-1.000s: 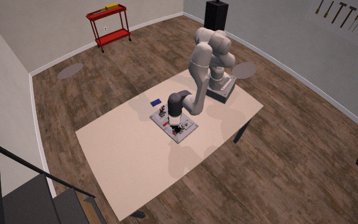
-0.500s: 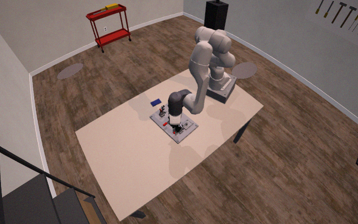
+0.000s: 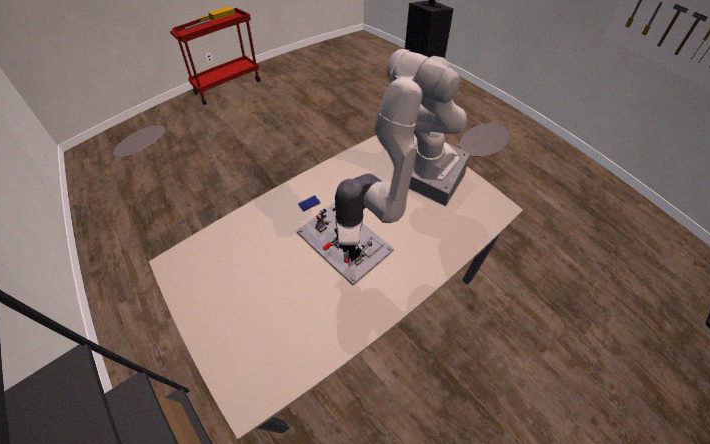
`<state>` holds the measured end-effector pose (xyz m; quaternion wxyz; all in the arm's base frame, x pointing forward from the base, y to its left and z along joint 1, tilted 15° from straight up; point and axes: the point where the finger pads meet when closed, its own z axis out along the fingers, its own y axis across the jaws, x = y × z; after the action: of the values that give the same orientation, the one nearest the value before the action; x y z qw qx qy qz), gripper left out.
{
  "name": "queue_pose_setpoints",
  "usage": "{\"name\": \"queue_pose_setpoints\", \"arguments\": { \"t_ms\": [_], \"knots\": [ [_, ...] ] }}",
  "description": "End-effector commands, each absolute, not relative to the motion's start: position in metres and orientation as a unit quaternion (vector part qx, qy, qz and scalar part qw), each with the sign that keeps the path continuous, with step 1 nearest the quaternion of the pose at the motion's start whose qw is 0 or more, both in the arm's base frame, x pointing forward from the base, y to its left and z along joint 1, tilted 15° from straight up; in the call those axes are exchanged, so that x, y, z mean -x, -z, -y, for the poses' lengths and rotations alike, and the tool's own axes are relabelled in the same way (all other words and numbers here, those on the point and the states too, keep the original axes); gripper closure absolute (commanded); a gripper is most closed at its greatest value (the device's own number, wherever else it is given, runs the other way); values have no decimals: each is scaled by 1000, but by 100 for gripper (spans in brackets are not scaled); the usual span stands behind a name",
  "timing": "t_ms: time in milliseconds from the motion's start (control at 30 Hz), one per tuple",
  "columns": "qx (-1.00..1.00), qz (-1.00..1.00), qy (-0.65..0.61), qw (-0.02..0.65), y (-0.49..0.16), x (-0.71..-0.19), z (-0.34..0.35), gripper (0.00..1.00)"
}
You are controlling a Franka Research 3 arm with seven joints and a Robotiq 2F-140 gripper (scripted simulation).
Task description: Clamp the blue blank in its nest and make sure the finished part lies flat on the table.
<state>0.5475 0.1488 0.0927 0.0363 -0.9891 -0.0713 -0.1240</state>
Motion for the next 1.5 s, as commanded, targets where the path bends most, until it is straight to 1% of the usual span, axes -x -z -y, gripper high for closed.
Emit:
{"name": "queue_pose_setpoints", "arguments": {
  "t_ms": [0,1467],
  "knots": [
    [989,69,123,36,-95,-545,-148,100],
    [989,69,123,36,-97,-515,-144,100]
  ]
}}
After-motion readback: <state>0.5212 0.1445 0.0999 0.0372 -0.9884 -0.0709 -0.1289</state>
